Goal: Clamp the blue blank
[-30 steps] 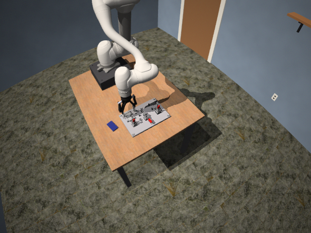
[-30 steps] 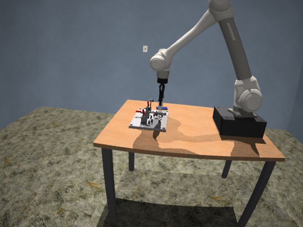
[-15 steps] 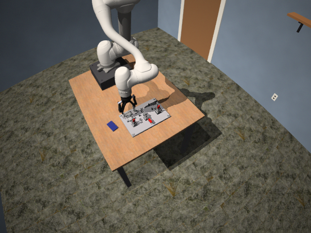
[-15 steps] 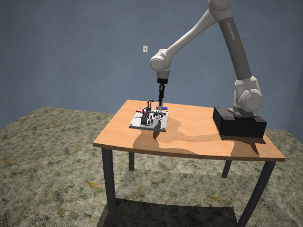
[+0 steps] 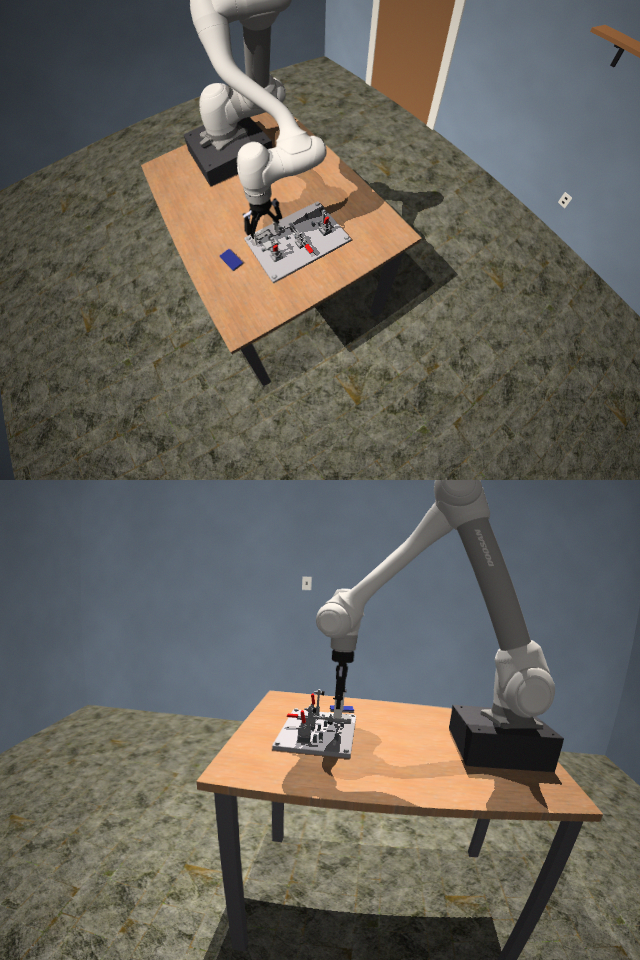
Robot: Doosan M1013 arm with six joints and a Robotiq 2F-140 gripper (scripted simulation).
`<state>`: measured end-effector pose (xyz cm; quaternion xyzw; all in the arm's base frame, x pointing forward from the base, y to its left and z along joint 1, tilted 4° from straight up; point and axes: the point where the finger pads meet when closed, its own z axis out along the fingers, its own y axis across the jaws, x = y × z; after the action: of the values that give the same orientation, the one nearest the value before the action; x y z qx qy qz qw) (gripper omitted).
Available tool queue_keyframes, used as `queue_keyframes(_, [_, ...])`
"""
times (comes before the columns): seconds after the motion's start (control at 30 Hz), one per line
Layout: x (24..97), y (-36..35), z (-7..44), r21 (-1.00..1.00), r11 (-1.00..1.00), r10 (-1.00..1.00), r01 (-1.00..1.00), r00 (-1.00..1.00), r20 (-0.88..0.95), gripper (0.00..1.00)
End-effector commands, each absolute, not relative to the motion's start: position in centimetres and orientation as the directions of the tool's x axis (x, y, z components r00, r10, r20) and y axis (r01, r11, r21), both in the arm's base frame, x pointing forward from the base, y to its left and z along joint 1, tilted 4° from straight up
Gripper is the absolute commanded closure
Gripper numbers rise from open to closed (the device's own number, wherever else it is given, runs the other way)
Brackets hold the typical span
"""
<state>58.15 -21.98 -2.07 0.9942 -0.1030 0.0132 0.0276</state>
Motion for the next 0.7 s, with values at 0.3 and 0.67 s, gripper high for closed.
queue_keyframes(0.3, [58.17,-22.02,-2.81,0.052,-0.977,-0.204,-0.205,0.978,0.032,0.42])
queue_keyframes(0.67, [58.17,-22.02,-2.81,0.052,-0.977,-0.204,-0.205,0.978,0.032,1.0])
